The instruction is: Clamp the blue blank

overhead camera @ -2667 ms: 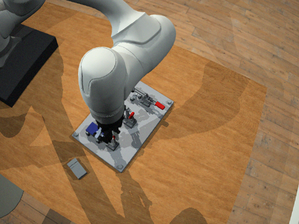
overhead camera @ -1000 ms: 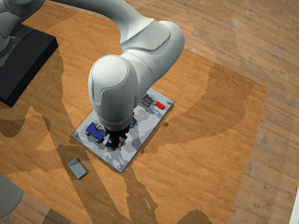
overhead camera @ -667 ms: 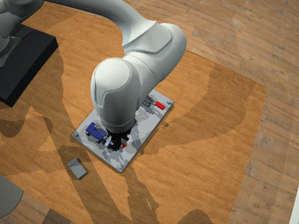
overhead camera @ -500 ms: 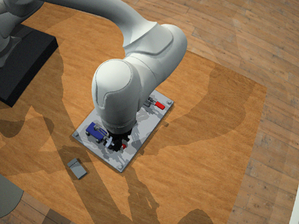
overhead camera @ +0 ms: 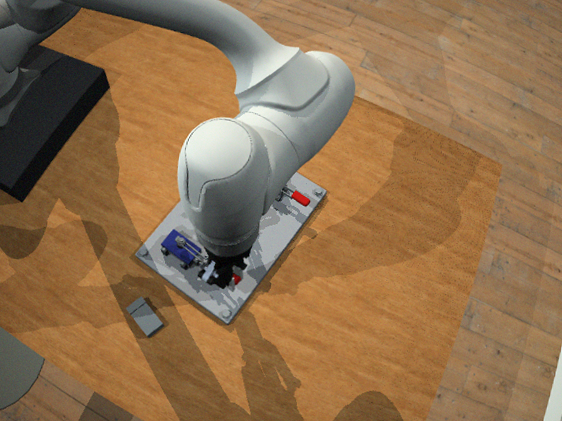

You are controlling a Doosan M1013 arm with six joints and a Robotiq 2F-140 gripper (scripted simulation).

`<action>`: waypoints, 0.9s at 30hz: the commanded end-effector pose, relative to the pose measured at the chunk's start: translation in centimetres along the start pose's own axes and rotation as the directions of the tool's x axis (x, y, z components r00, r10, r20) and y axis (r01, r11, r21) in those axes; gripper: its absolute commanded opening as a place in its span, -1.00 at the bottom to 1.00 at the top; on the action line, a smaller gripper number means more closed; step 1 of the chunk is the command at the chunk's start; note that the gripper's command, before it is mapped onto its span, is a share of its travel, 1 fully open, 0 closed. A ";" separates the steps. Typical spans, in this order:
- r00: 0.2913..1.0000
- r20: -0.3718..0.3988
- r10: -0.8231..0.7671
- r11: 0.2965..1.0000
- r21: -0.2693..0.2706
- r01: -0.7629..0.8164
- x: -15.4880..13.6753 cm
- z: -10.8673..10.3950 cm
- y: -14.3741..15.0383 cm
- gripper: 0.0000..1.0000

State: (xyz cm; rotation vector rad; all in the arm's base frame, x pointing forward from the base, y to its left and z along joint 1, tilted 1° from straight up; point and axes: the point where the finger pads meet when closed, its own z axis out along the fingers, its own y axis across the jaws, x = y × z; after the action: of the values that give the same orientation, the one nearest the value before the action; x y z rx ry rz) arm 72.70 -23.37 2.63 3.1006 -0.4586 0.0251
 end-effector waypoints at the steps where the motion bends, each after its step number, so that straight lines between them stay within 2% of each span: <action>1: 1.000 0.001 0.000 1.000 0.000 0.000 0.1 0.2 0.0 -1.00; 27: 1.000 0.001 0.000 1.000 0.000 0.000 0.5 1.1 0.0 -1.00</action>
State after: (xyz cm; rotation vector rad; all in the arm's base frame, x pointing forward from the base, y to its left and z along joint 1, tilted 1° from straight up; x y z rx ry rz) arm 73.22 -23.54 1.65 3.1005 -0.4586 0.0261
